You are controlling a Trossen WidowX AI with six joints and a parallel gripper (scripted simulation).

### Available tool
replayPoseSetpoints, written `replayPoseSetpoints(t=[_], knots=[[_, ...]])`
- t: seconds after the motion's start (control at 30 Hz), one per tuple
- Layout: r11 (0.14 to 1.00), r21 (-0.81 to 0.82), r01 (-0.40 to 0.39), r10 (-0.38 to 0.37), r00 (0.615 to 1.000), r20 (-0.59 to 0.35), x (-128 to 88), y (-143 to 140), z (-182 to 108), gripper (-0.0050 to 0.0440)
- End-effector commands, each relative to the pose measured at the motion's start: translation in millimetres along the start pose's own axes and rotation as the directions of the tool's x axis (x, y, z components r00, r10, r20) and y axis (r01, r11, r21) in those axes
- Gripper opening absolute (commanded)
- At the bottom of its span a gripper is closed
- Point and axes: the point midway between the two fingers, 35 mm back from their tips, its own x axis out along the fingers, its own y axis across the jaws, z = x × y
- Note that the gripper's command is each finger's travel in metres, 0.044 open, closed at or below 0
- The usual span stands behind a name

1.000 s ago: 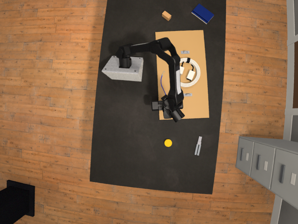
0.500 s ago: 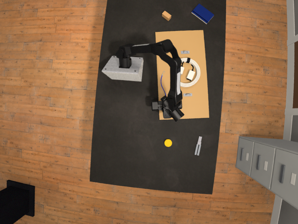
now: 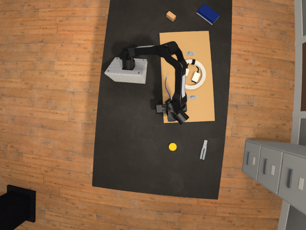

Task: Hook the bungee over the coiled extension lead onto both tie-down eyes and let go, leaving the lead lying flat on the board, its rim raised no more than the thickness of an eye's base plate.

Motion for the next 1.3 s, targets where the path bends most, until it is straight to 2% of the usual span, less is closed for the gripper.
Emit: replayPoseSetpoints(t=[0.0,0.57,0.63,1.27], knots=[[1.000,-0.012,-0.011,0.011,1.000,0.013,-5.1,5.8,1.2,0.0150],[1.000,-0.002,-0.004,0.004,1.000,0.002,1.2,2.2,0.4,0.0150],[1.000,-0.012,-0.011,0.011,1.000,0.013,-4.0,6.0,1.3,0.0102],[1.000,-0.012,-0.011,0.011,1.000,0.013,-4.0,6.0,1.3,0.0000]])
